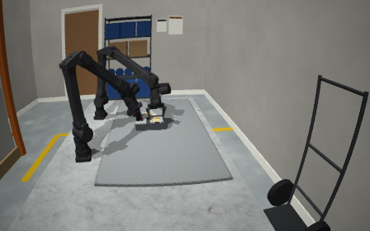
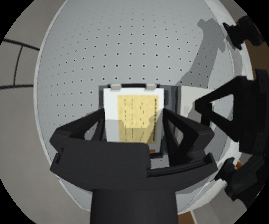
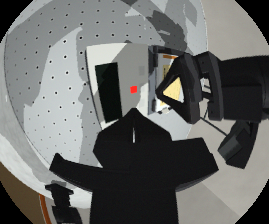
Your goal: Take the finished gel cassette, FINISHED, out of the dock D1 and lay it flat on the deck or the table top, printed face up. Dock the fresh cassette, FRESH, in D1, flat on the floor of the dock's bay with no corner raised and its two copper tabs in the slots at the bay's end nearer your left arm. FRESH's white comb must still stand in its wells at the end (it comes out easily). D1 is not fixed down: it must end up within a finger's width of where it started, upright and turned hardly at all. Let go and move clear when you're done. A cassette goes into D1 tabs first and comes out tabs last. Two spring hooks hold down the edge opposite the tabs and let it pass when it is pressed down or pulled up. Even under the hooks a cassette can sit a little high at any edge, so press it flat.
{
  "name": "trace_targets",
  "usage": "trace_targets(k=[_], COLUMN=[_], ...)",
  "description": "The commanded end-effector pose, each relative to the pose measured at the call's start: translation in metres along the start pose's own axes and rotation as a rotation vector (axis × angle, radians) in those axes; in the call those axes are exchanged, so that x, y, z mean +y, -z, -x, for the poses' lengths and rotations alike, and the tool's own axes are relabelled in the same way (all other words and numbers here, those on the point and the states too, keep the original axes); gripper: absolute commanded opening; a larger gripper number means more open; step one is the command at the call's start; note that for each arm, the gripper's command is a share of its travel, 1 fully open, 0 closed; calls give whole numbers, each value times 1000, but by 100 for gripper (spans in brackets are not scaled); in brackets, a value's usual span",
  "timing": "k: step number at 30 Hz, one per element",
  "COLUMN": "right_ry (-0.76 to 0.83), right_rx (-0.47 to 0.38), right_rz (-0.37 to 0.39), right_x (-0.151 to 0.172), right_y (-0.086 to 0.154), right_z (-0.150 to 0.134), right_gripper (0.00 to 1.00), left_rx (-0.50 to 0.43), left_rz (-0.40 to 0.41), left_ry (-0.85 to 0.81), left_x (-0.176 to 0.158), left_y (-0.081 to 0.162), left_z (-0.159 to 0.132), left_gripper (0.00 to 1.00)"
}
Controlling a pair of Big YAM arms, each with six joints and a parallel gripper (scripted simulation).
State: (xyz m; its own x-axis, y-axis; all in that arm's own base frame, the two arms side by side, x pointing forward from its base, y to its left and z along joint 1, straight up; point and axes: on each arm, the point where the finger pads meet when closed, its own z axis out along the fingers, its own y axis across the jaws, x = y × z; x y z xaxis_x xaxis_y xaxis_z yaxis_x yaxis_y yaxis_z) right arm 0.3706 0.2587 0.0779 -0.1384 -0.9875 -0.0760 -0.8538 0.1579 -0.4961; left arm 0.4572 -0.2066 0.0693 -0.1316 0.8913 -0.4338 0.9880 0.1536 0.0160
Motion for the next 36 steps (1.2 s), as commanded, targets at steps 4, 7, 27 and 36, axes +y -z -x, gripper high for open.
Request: trace_targets(k=[4, 7, 27, 36], right_ry=[23, 23, 23, 23], right_rx=[45, 45, 45, 45], right_rz=[63, 63, 63, 63], right_x=[34, 35, 41, 43], right_y=[-25, -25, -30, -31], right_z=[-15, -15, -19, -20], right_gripper=[0, 0, 0, 0], left_rx=[-4, -4, -4, -4], left_rz=[8, 8, 8, 8], left_ry=[-4, -4, -4, -4], left_x=[2, 2, 2, 2], left_y=[3, 3, 3, 3], left_z=[3, 3, 3, 3], left_gripper=[0, 0, 0, 0])
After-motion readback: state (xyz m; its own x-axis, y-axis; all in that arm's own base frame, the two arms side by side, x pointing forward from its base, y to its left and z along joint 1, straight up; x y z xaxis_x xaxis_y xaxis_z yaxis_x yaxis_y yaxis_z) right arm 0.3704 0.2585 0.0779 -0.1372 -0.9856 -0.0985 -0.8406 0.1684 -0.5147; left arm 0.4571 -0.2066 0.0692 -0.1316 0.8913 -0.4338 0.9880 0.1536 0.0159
